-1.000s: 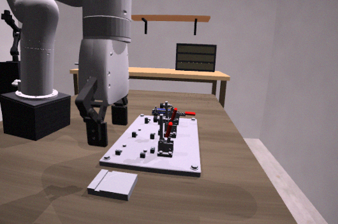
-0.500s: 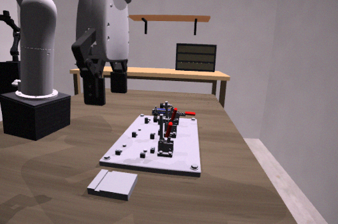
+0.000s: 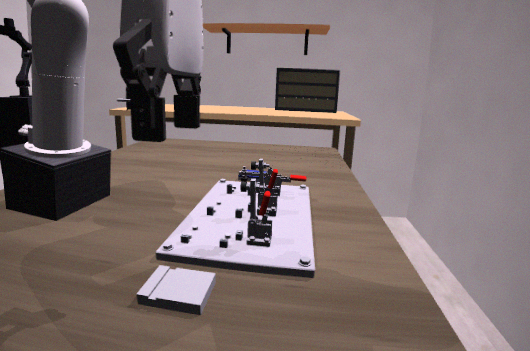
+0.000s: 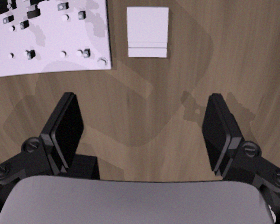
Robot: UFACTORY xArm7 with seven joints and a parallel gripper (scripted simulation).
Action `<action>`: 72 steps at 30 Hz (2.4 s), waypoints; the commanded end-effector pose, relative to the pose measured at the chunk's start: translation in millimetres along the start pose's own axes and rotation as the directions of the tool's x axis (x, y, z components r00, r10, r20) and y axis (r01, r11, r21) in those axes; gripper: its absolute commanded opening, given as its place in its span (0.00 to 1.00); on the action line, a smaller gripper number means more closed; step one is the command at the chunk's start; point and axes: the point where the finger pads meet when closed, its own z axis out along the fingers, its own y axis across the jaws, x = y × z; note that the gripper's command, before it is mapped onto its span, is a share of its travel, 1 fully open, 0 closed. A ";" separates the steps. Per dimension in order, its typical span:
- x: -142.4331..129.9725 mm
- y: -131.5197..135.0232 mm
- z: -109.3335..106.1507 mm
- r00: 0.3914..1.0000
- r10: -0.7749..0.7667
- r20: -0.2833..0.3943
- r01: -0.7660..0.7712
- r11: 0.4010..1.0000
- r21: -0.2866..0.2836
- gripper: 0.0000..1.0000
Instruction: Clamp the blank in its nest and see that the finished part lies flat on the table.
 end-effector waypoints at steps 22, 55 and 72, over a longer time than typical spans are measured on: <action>7.9 -180.1 -0.6 1.000 0.000 -0.002 0.000 1.000 -0.001 0.99; 19.4 -481.4 -0.2 1.000 0.000 -0.002 0.000 1.000 -0.001 0.99; 19.8 -491.8 -0.2 1.000 0.000 -0.002 0.000 1.000 -0.001 0.99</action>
